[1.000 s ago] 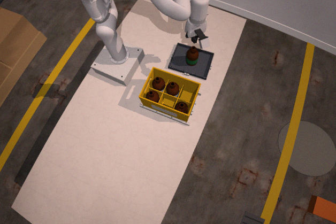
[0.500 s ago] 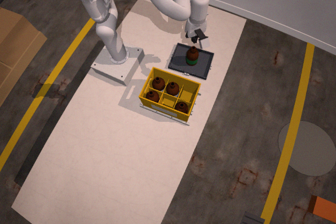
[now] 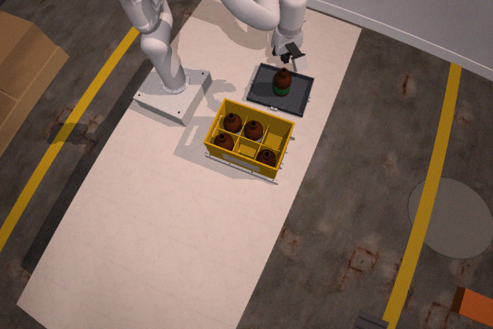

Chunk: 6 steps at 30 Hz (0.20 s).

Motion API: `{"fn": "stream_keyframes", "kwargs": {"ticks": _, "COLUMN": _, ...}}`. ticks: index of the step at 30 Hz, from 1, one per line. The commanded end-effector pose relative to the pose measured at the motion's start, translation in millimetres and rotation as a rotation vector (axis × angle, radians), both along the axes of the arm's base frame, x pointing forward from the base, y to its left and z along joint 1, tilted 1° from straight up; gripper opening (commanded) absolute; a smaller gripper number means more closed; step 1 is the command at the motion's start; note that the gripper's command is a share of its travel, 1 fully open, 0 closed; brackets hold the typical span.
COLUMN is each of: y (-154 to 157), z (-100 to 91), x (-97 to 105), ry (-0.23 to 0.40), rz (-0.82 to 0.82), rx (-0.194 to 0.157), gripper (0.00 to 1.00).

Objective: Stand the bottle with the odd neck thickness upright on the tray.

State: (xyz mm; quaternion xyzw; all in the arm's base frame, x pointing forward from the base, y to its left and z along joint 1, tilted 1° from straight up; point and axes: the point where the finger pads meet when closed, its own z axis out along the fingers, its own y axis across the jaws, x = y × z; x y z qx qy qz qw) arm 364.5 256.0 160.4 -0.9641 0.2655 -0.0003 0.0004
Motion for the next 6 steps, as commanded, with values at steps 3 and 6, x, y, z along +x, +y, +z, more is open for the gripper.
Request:
{"fn": "stream_keyframes", "kwargs": {"ticks": 3, "y": 0.6, "z": 1.5, "x": 0.9, "ry": -0.003, "rz": 0.0, "rx": 0.002, "gripper": 0.0}}
{"fn": "stream_keyframes", "kwargs": {"ticks": 6, "y": 0.6, "z": 1.5, "x": 0.9, "ry": -0.003, "rz": 0.0, "rx": 0.002, "gripper": 0.0}}
